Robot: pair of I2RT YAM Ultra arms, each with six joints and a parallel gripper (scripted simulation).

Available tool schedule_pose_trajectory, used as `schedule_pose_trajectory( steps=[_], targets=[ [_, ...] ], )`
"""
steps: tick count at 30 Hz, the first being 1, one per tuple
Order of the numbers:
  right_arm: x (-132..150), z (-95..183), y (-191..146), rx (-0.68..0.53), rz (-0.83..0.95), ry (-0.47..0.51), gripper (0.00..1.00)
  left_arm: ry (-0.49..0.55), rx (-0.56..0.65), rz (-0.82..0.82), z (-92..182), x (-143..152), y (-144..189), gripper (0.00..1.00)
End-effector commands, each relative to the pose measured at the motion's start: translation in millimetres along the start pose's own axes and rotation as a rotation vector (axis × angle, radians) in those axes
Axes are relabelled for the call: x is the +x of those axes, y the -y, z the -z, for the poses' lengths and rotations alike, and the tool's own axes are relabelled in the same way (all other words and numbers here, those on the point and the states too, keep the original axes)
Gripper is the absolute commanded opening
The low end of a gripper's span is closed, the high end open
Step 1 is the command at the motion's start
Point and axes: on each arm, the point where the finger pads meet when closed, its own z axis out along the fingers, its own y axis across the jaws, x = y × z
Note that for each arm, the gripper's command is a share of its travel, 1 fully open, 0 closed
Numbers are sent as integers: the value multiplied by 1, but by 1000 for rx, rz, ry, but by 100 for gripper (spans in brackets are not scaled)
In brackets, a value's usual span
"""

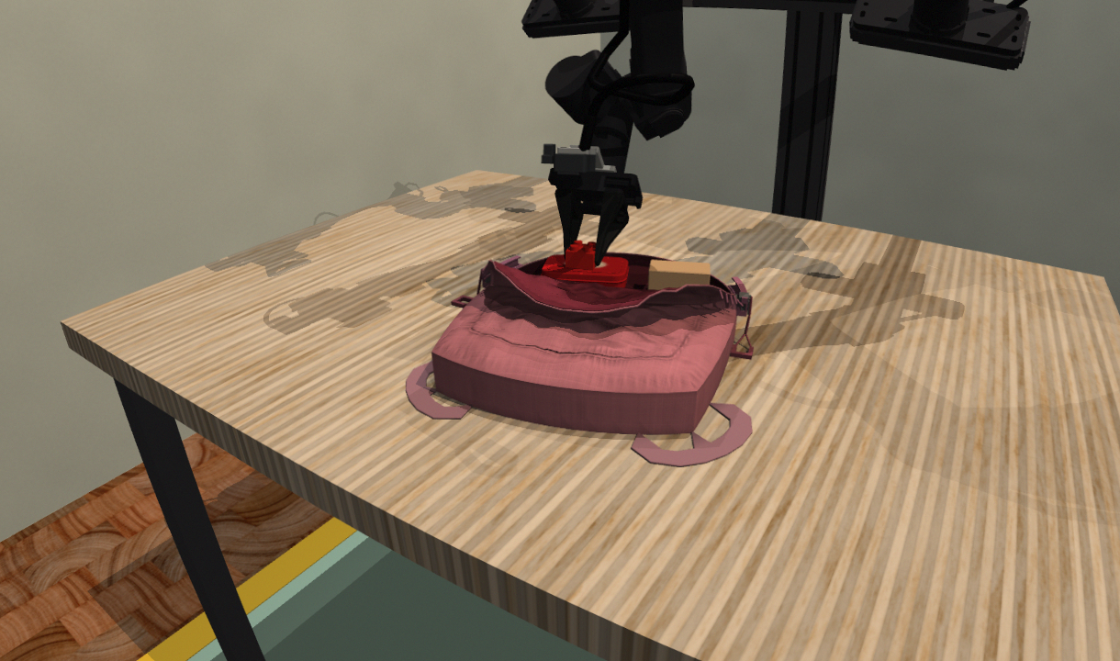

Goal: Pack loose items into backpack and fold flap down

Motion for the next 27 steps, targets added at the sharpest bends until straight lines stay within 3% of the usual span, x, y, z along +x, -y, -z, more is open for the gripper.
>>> schedule_pose_trajectory(
  steps=[1,27],
  targets=[
    [-25,5,0,-2,10,52,90,-29,-4,-63,1,20,-12,25],
    [-25,5,0,-2,10,52,90,-23,-4,-51,2,18,-10,25]
  ],
)
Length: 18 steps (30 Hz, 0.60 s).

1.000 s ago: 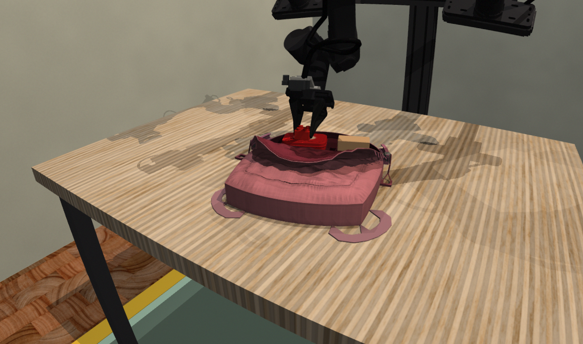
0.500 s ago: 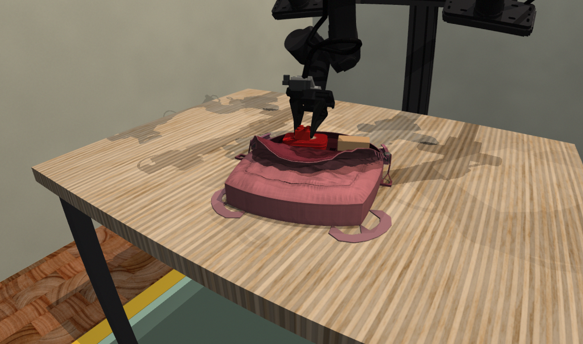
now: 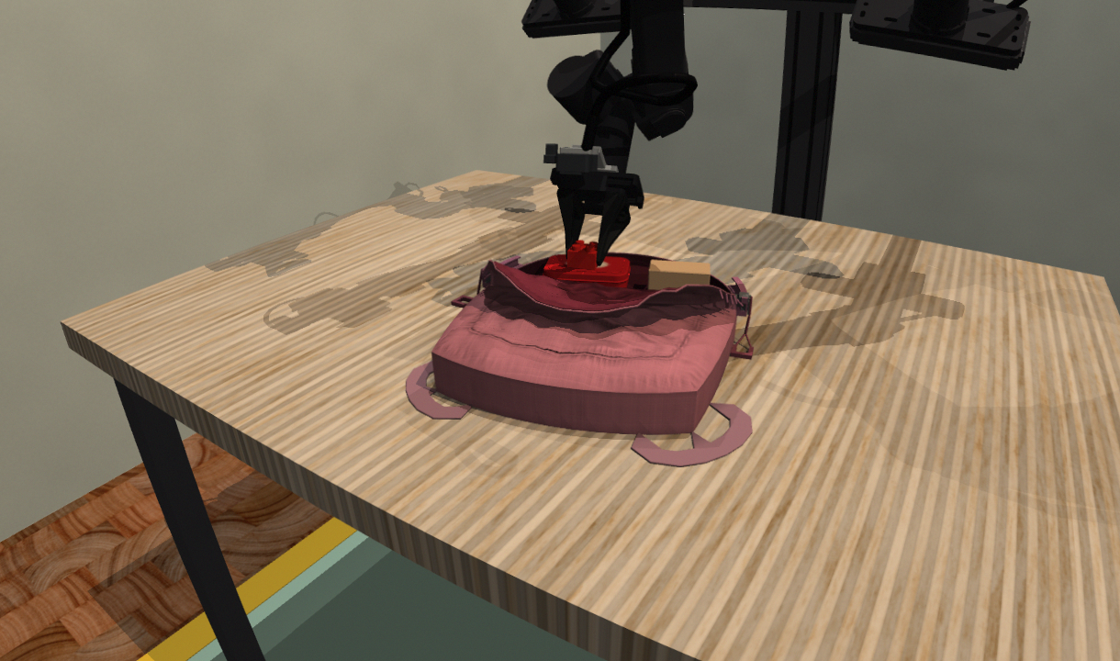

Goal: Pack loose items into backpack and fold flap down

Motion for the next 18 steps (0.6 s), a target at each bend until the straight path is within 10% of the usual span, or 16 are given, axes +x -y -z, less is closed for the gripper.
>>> schedule_pose_trajectory(
  steps=[1,18],
  targets=[
    [-25,5,0,-2,10,52,90,-25,-5,-56,2,18,-8,25],
    [-25,5,0,-2,10,52,90,-28,-4,-61,4,20,-10,25]
  ],
)
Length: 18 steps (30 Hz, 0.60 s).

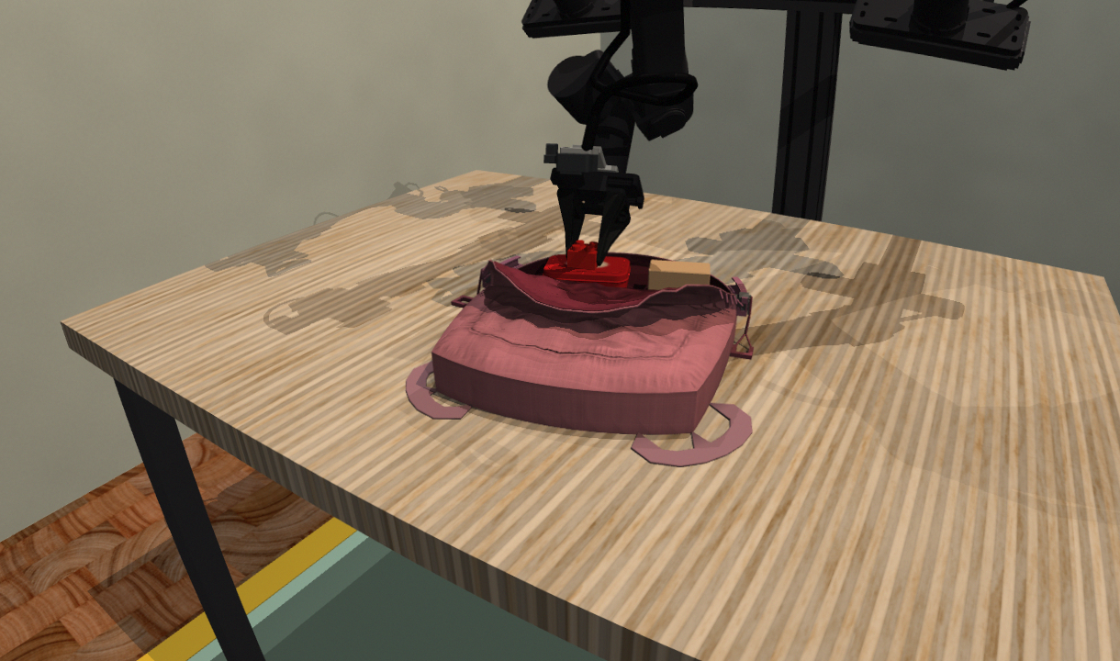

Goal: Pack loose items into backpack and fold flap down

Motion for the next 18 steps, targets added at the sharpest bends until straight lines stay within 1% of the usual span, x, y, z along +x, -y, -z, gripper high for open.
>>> schedule_pose_trajectory(
  steps=[1,6,7,9,10,11,12,13,18],
  targets=[
    [-25,5,0,-2,10,52,90,-29,-4,-63,4,20,-10,25],
    [-25,5,0,-2,10,52,90,-29,-4,-63,4,20,-10,25],
    [-25,5,0,-2,10,52,90,-15,3,-36,-7,6,5,25],
    [-25,5,0,-2,10,52,90,-15,3,-31,-7,6,5,25],
    [-25,5,0,-2,10,52,90,-10,6,-20,-1,1,5,25],
    [-25,5,0,-2,10,52,90,-15,3,-31,-6,6,5,25],
    [-25,5,0,-2,10,52,90,1,-3,-3,-1,1,-2,25],
    [-25,5,0,-2,10,52,90,8,7,18,1,-6,6,25],
    [-25,5,0,-2,10,52,90,8,7,18,1,-6,6,25]
  ],
)
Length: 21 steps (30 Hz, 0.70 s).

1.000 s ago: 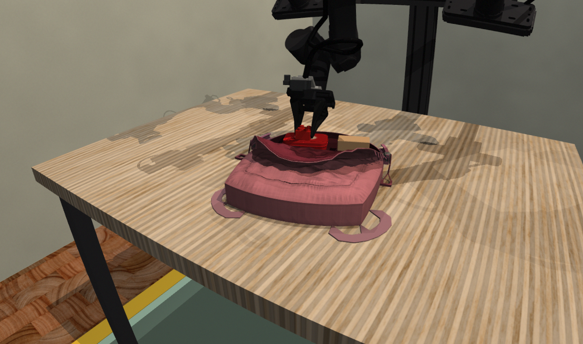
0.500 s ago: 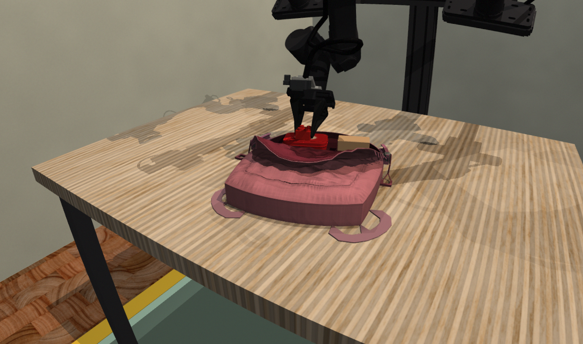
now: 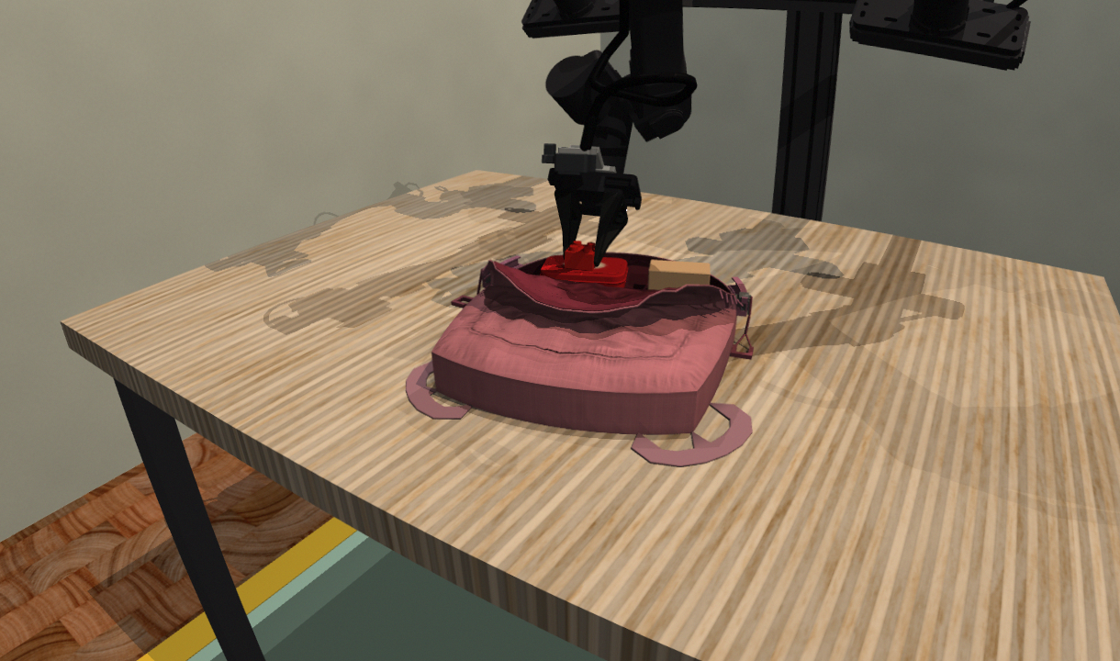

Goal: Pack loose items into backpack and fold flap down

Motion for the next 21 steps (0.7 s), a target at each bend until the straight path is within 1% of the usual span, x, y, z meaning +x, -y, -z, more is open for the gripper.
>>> schedule_pose_trajectory(
  steps=[1,3,4,8,9,15,16,18,19,20,21],
  targets=[
    [-25,5,0,-2,10,52,90,1,9,6,3,-3,4,25],
    [-25,5,0,-2,10,52,90,1,9,6,3,-3,4,25],
    [-25,5,0,-2,10,52,90,1,9,6,4,-3,3,32],
    [-25,5,0,-2,10,52,90,1,9,6,4,-2,3,32],
    [-25,5,0,-2,10,52,90,1,9,6,4,-2,3,40],
    [-25,5,0,-2,10,52,90,1,9,6,4,-2,3,40],
    [-25,5,0,-2,10,52,90,1,9,6,4,-2,3,47],
    [-25,5,0,-2,10,52,90,1,9,6,4,-2,2,47],
    [-25,5,0,-2,10,52,90,-11,-1,-26,4,9,-9,47],
    [-25,5,0,-2,10,52,90,1,9,6,4,-2,2,47],
    [-25,5,0,-2,10,52,90,-5,4,-11,9,-3,-2,47]
  ],
)
